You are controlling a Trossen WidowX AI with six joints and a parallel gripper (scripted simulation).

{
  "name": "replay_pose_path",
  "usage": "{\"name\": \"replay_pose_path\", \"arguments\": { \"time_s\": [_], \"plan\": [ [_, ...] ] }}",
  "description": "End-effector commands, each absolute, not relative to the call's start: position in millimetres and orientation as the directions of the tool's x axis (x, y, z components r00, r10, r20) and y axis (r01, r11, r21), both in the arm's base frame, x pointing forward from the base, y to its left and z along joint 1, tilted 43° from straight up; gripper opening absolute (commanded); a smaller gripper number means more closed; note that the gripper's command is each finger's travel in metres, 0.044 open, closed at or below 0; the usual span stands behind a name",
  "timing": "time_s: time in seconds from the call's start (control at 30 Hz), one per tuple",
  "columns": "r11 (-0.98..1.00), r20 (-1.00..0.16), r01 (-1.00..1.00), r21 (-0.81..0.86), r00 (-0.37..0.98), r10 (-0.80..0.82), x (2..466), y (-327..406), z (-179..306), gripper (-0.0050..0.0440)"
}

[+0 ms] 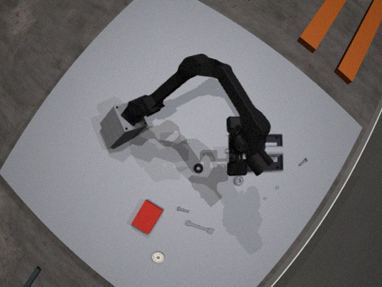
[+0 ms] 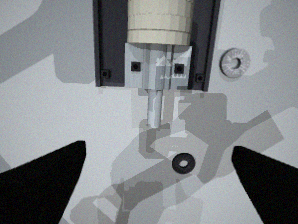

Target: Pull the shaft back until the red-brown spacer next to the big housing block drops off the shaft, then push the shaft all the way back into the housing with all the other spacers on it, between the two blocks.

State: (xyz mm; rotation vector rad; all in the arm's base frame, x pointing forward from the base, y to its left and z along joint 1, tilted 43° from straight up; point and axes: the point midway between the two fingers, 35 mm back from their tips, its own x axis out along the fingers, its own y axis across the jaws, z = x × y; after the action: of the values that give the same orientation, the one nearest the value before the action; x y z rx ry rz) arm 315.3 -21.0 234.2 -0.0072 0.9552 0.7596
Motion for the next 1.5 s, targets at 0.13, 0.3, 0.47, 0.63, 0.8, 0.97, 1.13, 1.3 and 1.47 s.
{"name": "replay_pose_path", "arguments": {
  "time_s": [0.13,0.3,0.47,0.63,0.8,0.97,1.13,1.3,1.47],
  "plan": [
    [0.75,-0.735,-0.593,0.291,0.364,0.572,314.8,-22.6,241.4,0.044],
    [0.75,-0.735,-0.593,0.291,0.364,0.572,314.8,-22.6,241.4,0.044],
    [0.75,-0.735,-0.593,0.291,0.364,0.572,314.8,-22.6,241.4,0.044],
    [0.75,-0.735,-0.593,0.291,0.364,0.572,314.8,-22.6,241.4,0.044],
    [0.75,-0.735,-0.593,0.291,0.364,0.572,314.8,-22.6,241.4,0.044],
    [0.754,-0.733,-0.588,0.292,0.369,0.571,315.0,-23.4,240.3,0.044],
    [0.787,-0.676,-0.536,0.306,0.459,0.576,331.6,-26.4,217.8,0.044],
    [0.803,-0.626,-0.509,0.308,0.527,0.574,343.2,-28.8,202.7,0.044],
    [0.812,-0.581,-0.496,0.307,0.578,0.573,350.7,-30.3,192.9,0.044]
  ]
}}
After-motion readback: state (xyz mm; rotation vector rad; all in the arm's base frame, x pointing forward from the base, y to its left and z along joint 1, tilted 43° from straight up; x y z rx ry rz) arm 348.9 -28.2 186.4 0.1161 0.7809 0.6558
